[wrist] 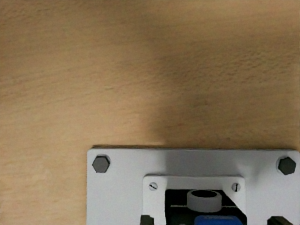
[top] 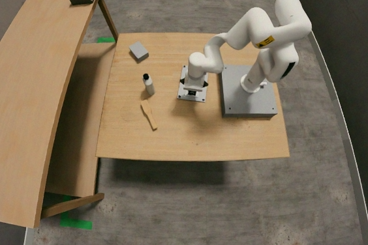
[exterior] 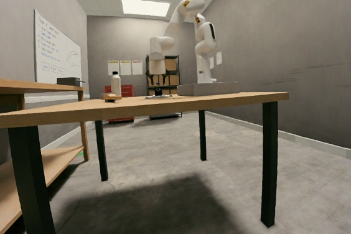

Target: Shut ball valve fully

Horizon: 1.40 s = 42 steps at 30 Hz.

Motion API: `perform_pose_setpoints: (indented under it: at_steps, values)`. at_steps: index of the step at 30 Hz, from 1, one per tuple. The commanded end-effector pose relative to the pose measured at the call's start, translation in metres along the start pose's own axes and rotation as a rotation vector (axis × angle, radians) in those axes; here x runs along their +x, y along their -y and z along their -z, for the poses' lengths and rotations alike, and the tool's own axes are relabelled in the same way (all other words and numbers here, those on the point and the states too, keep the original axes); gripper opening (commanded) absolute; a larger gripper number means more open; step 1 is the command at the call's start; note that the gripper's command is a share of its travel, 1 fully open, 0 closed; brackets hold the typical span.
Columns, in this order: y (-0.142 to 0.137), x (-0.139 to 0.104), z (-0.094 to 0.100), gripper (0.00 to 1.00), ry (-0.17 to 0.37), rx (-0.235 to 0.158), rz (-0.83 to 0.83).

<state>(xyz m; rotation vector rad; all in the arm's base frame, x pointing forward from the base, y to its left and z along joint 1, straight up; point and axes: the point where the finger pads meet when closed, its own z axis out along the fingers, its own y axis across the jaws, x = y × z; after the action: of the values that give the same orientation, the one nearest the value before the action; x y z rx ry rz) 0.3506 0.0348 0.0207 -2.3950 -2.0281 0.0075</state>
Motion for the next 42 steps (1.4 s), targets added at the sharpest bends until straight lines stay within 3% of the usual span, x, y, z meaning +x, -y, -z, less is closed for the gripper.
perform_pose_setpoints:
  at_steps: [1,14,15,42]
  values:
    - [-0.0012,0.0003,0.0007,0.69,-0.001,-0.003,0.0]
    - [-0.0012,0.0003,0.0007,0.69,-0.001,-0.003,0.0]
    - [-0.0012,0.0003,0.0007,0.0,-0.001,-0.003,0.0]
    - [-0.0012,0.0003,0.0007,0.0,-0.001,-0.003,0.0]
